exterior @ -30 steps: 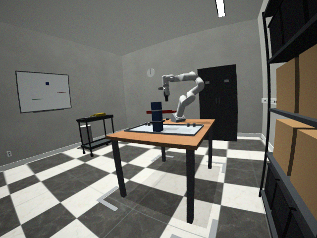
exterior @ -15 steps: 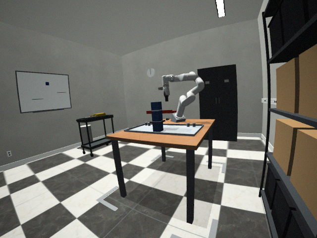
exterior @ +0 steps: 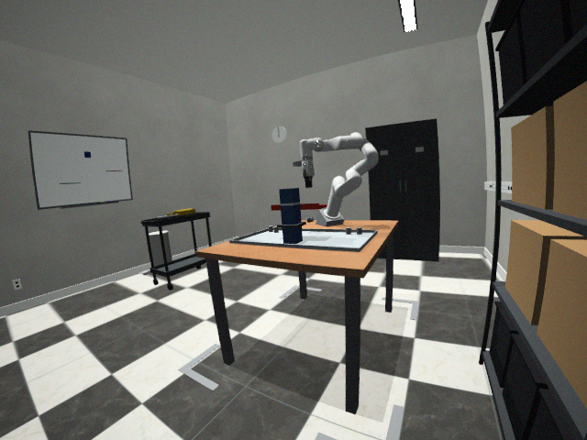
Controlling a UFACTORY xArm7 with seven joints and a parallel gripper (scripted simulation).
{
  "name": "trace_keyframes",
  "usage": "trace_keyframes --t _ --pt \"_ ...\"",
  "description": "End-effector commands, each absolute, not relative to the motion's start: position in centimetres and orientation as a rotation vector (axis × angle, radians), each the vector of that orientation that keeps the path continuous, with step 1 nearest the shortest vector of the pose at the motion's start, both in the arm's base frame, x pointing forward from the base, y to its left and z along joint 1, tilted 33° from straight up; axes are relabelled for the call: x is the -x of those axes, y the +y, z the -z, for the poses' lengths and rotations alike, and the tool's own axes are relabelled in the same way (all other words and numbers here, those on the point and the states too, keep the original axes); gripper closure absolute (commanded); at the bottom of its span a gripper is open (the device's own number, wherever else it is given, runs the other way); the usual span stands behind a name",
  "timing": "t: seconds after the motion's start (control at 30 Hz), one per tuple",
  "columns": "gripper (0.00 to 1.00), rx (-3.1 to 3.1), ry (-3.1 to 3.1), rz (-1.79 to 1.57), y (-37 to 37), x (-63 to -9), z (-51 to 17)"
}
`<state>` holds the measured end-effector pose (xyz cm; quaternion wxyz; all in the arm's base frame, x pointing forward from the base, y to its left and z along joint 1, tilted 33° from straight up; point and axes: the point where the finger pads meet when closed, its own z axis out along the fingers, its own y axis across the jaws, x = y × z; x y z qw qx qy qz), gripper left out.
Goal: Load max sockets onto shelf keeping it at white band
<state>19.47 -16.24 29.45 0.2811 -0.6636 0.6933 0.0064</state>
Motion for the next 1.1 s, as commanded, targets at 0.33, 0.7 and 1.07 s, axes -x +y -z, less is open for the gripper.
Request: trace_keyframes --t 0.33,0.7,1.07 --pt "0.00 1.742 1.864 -0.003 -16.6 -18.9 -30.0" --pt "0.00 1.293 1.851 0.164 -18.0 -10.5 -35.6" --pt "0.00 1.038 1.771 0.305 -16.8 -4.4 -38.8"
